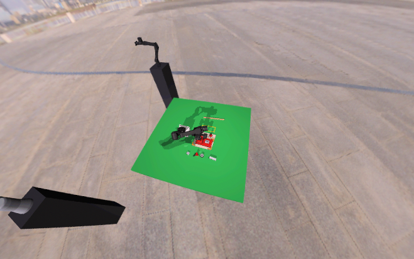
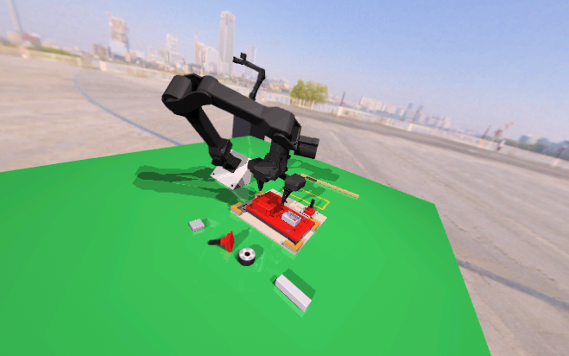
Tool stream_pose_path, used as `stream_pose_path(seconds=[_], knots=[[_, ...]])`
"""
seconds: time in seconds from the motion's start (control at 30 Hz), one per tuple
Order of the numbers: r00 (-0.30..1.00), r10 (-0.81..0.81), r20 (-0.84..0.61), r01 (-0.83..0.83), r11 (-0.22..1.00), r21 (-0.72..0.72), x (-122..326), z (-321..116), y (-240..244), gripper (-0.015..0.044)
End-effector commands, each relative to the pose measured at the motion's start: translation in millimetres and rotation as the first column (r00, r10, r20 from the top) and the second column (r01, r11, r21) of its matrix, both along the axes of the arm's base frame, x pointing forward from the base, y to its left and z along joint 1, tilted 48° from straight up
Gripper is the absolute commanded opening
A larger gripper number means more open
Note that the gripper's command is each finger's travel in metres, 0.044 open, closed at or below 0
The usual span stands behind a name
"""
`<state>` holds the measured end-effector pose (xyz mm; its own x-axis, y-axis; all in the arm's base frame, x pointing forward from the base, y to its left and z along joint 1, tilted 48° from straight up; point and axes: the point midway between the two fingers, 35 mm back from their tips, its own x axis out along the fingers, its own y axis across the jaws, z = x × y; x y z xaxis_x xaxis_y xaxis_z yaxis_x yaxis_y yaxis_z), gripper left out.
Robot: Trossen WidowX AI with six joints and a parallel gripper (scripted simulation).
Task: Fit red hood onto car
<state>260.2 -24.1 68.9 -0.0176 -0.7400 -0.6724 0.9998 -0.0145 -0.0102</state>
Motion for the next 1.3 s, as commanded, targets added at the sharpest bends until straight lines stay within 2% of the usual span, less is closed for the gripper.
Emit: stream_pose_path(seconds=[0.0,1.27], knots=[[1.0,0.005,-0.006,-0.005,1.0,-0.005,-2,-2,-3,0.044],[1.0,0.005,-0.006,-0.005,1.0,-0.007,-3,-15,-17,0.044]])
